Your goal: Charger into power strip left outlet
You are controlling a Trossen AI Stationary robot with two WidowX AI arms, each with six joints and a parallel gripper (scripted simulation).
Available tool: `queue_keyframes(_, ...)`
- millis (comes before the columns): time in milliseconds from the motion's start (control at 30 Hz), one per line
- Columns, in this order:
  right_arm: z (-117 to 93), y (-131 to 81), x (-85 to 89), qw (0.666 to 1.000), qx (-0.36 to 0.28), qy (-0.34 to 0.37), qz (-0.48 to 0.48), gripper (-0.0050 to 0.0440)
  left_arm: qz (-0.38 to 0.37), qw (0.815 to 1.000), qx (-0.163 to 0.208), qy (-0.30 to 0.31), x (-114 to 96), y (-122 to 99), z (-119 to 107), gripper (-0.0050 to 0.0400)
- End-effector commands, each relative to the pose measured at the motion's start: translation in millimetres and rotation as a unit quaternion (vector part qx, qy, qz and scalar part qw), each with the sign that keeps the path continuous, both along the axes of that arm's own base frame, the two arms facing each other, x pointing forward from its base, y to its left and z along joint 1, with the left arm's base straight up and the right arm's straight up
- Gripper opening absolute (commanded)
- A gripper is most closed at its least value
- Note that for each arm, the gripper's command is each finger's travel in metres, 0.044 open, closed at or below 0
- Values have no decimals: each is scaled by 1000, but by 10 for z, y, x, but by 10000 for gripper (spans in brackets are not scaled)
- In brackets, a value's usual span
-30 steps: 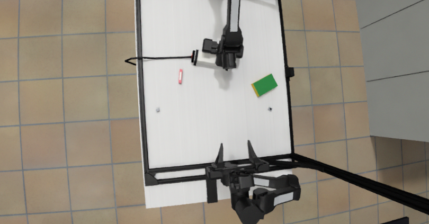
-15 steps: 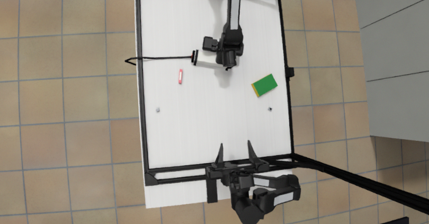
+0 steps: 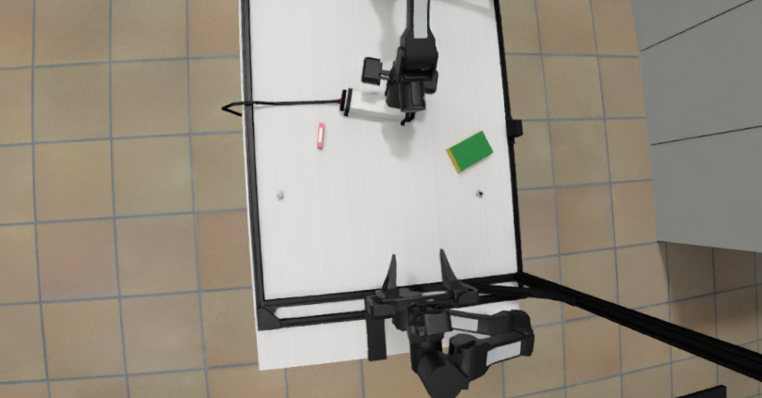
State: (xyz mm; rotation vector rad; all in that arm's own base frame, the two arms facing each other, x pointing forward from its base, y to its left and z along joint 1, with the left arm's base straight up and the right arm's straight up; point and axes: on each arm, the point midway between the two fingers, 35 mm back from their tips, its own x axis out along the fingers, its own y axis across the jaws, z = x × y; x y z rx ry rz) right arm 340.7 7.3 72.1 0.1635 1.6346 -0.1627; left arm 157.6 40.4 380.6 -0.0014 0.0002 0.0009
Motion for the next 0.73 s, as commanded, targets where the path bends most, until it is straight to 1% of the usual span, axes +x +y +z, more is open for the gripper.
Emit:
queue_keyframes(0, 68, 3, 23, 1000, 0, -11, 0, 400, 0, 1000, 3, -1, -2, -9, 25, 400)
queue_keyframes(700, 48, 0, 23, 1000, 0, -11, 0, 400, 0, 1000, 3, -1, -2, -9, 25, 400)
